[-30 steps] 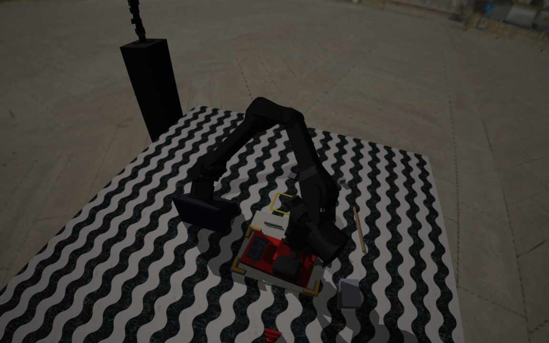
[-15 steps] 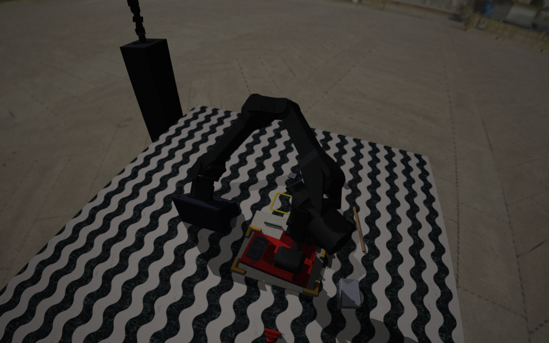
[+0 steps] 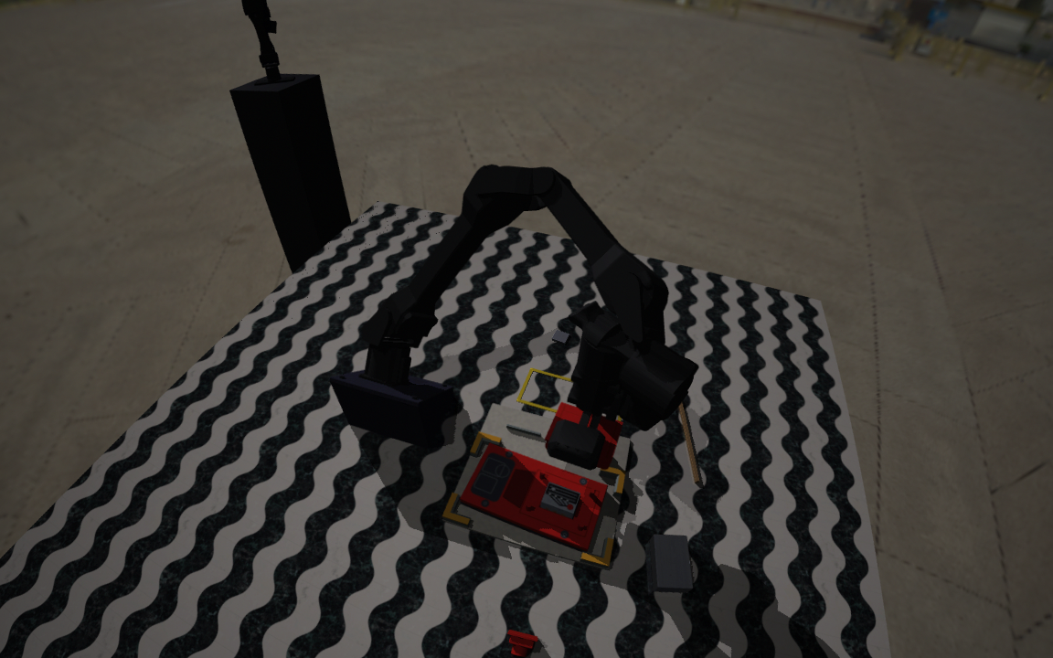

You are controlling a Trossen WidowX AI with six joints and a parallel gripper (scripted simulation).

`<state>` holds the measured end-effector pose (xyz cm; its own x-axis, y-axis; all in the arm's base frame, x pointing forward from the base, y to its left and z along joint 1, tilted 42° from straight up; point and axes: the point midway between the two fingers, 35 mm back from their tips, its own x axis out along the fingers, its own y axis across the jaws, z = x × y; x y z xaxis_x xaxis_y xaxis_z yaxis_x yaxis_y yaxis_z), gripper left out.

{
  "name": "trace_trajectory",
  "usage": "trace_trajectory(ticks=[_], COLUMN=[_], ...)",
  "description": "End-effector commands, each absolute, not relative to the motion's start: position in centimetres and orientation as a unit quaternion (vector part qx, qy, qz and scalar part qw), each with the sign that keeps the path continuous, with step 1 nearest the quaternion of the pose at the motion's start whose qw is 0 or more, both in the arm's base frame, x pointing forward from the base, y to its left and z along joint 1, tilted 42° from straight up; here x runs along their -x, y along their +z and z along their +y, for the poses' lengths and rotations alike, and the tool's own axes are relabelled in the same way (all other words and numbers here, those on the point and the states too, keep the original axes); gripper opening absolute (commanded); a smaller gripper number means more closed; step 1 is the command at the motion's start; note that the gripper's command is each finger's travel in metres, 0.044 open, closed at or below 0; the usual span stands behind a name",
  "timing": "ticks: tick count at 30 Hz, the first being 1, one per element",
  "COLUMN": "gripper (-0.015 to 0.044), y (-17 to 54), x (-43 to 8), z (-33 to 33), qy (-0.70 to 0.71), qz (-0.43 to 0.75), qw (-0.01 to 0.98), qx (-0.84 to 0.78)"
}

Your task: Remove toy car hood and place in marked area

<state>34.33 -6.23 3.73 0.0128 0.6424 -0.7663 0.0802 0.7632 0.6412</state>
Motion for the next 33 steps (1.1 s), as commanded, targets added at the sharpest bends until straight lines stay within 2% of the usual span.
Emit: trace_trajectory(ticks=[1,23,33], gripper=[0.0,0.0,0.0], y=[5.3,13.1,13.0], x=[-34.1,-30.9,-30.8], z=[-4.5,4.4,4.8], qy=[0.213,0.221,0.222], qz=[0.67,0.67,0.67], qw=[0.656,0.652,0.652], qx=[-0.274,-0.278,-0.278])
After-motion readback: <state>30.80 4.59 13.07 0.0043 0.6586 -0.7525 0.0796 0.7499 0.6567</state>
